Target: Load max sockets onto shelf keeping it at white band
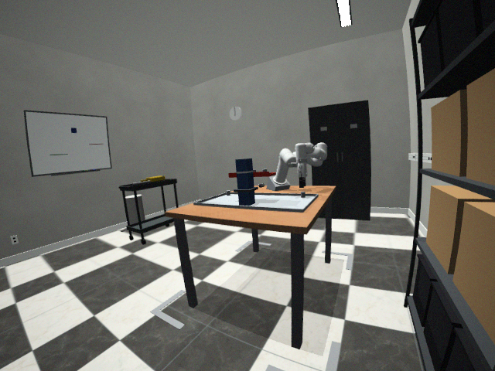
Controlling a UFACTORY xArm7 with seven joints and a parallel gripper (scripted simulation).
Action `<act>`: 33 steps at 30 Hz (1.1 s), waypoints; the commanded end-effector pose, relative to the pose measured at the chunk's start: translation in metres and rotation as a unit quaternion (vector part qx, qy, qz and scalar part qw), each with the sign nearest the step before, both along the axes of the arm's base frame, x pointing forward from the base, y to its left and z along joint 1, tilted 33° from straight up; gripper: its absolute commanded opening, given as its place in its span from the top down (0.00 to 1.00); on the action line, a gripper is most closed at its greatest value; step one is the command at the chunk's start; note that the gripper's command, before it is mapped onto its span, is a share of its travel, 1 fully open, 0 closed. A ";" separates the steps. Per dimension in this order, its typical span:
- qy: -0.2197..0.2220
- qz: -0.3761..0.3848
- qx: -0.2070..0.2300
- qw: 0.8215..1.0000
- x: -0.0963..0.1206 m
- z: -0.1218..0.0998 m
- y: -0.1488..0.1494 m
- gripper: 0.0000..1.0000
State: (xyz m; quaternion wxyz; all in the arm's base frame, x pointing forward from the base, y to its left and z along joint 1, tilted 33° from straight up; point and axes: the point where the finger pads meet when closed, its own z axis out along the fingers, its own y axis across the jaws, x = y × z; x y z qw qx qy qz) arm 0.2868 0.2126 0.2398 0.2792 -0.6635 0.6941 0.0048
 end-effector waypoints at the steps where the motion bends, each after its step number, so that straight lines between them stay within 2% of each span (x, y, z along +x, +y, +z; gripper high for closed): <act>1: -0.002 0.000 0.001 1.000 0.002 -0.003 0.002 0.39; 9: -0.002 0.000 0.001 1.000 0.003 -0.005 0.003 0.39; 22: -0.002 0.000 0.001 1.000 0.014 -0.027 0.014 0.39; 33: -0.002 0.000 0.001 1.000 0.015 -0.031 0.016 0.39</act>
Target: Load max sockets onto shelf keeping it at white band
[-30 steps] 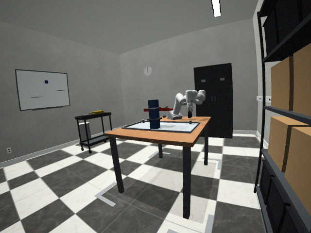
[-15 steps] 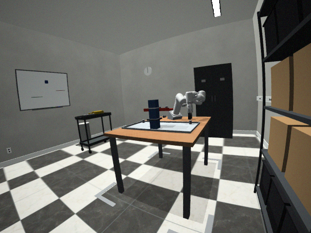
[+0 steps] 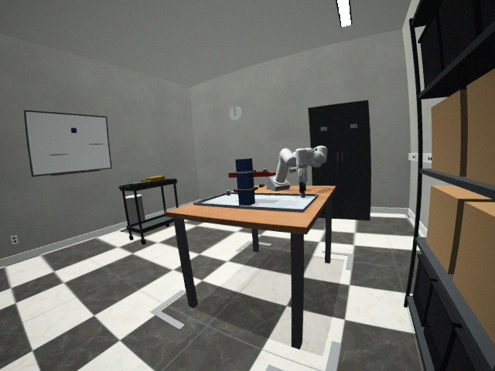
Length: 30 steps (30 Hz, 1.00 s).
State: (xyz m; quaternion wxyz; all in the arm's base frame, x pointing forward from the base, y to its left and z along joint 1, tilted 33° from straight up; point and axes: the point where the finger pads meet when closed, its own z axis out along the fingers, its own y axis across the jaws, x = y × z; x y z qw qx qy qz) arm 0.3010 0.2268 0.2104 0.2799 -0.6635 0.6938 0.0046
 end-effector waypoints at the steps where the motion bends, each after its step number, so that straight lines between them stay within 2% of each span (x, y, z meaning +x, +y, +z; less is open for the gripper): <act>1: -0.001 0.000 0.001 1.000 0.001 -0.002 0.001 0.39; 7: -0.001 0.000 0.001 1.000 0.007 -0.014 0.007 0.39; 26: -0.001 0.000 0.001 1.000 0.009 -0.017 0.009 0.39; 27: -0.001 0.000 0.001 1.000 0.009 -0.017 0.009 1.00; 30: -0.001 0.000 0.001 1.000 0.009 -0.017 0.009 1.00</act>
